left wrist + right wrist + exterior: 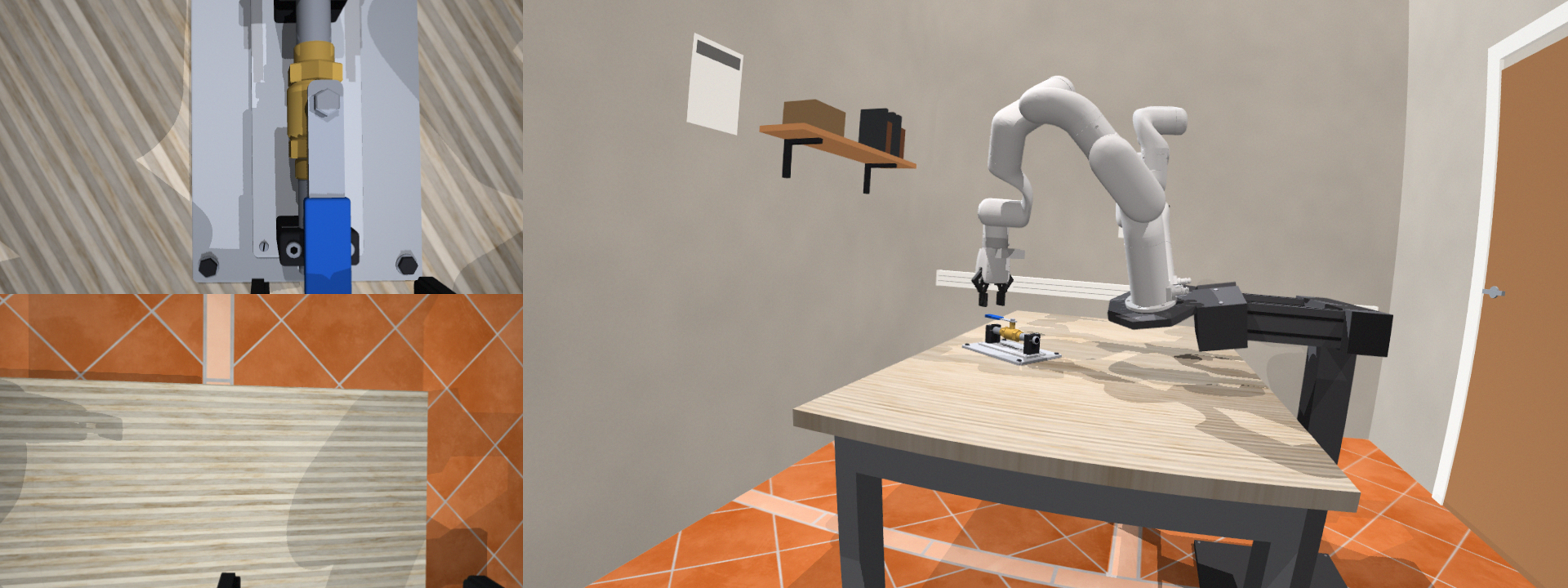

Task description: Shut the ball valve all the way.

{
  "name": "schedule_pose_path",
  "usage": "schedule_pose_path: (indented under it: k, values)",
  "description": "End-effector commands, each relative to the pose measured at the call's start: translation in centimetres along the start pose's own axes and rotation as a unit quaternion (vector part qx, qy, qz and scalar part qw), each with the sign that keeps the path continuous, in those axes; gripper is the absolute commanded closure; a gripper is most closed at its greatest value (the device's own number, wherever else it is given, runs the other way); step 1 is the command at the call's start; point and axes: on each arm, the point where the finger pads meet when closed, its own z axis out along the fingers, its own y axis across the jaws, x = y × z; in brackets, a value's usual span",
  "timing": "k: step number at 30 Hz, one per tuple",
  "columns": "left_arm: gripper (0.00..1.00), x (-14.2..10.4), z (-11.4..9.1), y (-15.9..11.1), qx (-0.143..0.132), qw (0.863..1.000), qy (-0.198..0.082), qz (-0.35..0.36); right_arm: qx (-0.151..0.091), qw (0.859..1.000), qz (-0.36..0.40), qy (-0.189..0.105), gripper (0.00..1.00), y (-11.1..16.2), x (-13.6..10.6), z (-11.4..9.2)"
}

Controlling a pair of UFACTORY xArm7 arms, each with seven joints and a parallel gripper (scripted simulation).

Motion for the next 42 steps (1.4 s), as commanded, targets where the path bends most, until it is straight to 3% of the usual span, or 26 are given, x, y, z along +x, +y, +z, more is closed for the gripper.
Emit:
schedule_pose_path:
  k: [1,42]
  values:
    - [0.31,-0.2,0.71,-0.03,0.0,1.0,-0.002,0.0,0.0,1.0,0.0,0.002,0.0,0.02,0.09,-0.15]
    - [0.31,-0.2,1.59,-0.03,0.0,1.0,-0.002,0.0,0.0,1.0,0.0,0.002,0.0,0.02,0.09,-0.15]
